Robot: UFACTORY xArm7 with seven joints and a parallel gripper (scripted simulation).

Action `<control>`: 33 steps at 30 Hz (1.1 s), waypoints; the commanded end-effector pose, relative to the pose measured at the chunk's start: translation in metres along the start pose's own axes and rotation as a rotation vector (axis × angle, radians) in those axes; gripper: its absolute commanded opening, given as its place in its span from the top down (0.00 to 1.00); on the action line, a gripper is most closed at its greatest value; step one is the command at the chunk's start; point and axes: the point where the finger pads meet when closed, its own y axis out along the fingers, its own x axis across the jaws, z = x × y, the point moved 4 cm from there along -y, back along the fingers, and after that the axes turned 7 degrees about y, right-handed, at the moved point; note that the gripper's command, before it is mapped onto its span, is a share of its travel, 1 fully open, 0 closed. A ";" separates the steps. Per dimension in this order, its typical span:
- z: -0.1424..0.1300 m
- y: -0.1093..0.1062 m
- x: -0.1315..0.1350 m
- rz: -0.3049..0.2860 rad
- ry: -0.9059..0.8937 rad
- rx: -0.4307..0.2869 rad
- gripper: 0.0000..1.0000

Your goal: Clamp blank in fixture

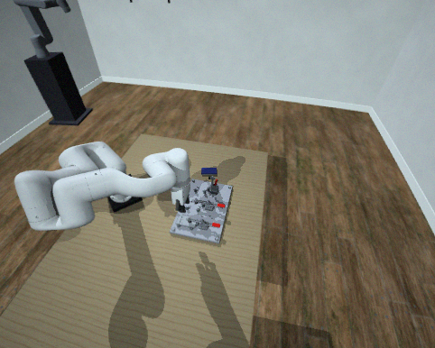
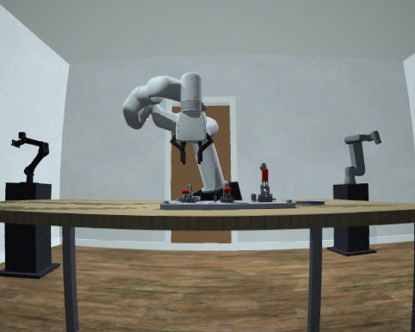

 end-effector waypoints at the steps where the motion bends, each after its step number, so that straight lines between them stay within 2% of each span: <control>1: 0.007 0.000 -0.001 0.001 0.000 0.004 0.53; 4: 0.029 0.000 -0.004 0.001 0.000 0.004 0.53; 11: 0.107 0.000 -0.013 0.001 0.000 0.004 0.53; 13: 0.107 0.000 -0.013 0.001 0.000 0.004 0.53; 17: 0.135 -0.001 -0.017 0.001 0.000 0.004 0.53; 25: 0.141 0.003 -0.017 0.001 0.000 0.004 0.53; 28: 0.141 0.015 -0.017 0.001 0.000 0.004 0.53; 30: 0.141 0.015 -0.017 0.001 0.000 0.004 0.53; 33: 0.142 0.033 -0.017 0.001 0.000 0.004 0.53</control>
